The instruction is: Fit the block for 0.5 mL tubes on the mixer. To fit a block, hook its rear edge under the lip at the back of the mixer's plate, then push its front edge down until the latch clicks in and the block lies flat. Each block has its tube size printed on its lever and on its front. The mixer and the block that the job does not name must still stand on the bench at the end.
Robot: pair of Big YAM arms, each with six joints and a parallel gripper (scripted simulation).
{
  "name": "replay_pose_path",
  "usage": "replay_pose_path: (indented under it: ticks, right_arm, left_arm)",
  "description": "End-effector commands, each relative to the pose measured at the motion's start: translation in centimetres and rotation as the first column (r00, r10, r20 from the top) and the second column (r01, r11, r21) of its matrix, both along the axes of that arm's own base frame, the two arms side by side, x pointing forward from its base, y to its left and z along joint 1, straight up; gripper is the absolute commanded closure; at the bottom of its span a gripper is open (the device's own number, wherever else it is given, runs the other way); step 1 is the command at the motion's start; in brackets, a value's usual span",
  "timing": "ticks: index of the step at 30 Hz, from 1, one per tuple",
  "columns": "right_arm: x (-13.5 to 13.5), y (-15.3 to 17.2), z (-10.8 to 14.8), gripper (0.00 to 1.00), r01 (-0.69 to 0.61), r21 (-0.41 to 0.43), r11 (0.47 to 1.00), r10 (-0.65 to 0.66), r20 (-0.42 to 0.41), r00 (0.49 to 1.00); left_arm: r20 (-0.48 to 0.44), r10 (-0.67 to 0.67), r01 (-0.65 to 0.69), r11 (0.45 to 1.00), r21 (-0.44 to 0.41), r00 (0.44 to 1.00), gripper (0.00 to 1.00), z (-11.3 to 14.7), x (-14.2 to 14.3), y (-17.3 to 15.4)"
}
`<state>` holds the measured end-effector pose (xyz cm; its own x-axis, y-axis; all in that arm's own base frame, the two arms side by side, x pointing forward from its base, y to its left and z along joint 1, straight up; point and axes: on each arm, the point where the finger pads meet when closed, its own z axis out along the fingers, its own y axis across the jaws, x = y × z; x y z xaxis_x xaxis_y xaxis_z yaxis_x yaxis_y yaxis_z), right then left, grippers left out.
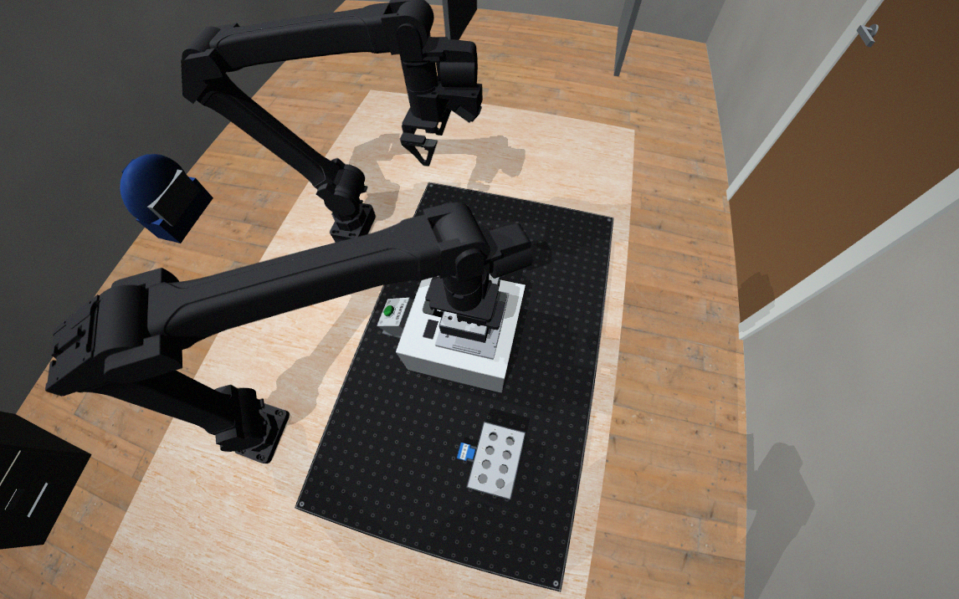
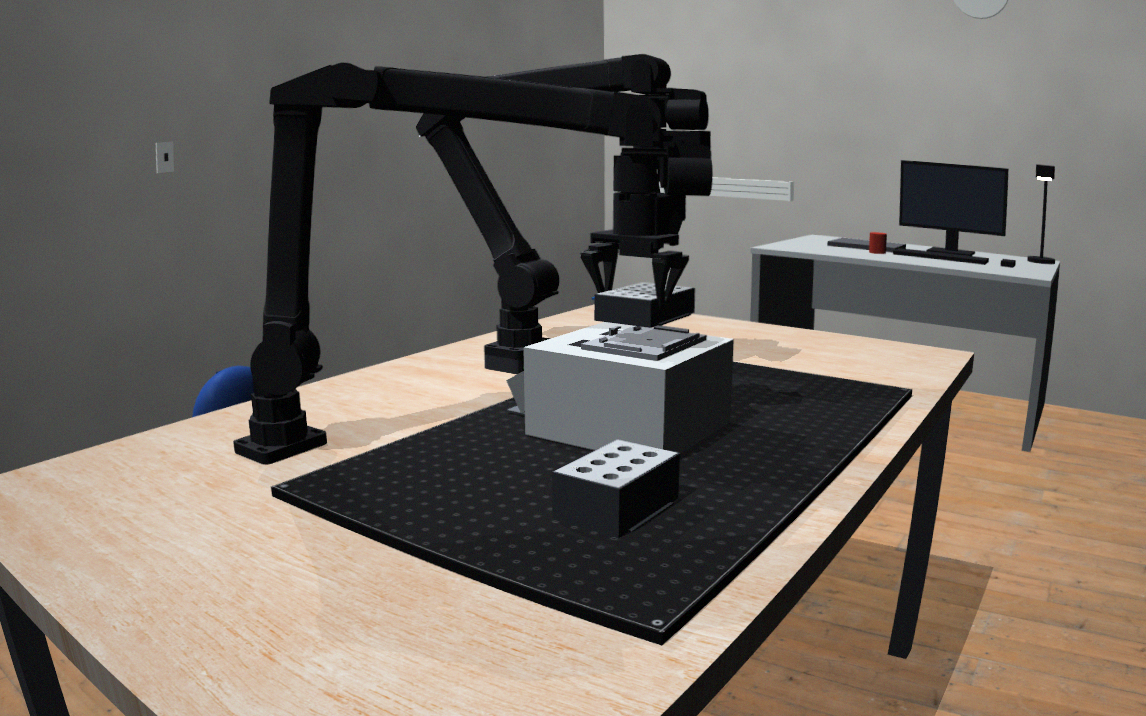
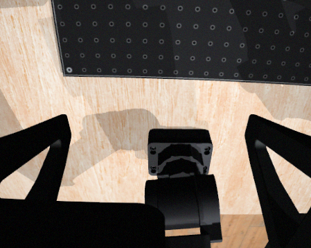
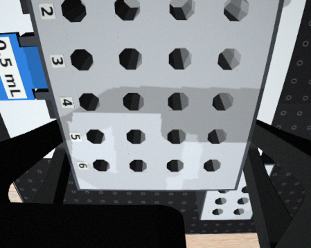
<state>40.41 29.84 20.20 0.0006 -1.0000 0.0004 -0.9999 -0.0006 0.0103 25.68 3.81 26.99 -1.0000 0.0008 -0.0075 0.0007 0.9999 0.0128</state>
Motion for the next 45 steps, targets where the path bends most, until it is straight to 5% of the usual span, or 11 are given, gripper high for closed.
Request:
replay_pose_path:
  ticks: [1,27,35,45]
  right_arm:
    - [2.8,0.4,4.6,1.0,0.035,0.059,0.998,-0.04,0.083,0.996]
    - [1.1,-0.4,4.1,1.0,0.023,0.066,0.998,-0.028,0.073,0.997]
    - [2.6,-0.4,2.7,1.0,0.01,0.051,0.999,-0.004,-0.118,0.993]
    - [2.3,1.3,4.8,1.0,0.005,0.085,0.996,-0.002,-0.035,0.999]
  left_arm:
    - [0.023,-0.01,0.01,1.0,0.003,1.0,0.0,1.1,0.3,0.0]
    - [0.02,-0.009,0.009,1.0,0.002,1.0,0.0,1.1,0.3,0.0]
    - [0.019,-0.009,0.009,1.0,0.002,1.0,0.0,1.0,0.3,0.0]
    - [0.019,-0.008,0.008,1.0,0.002,1.0,0.0,1.0,0.2,0.0]
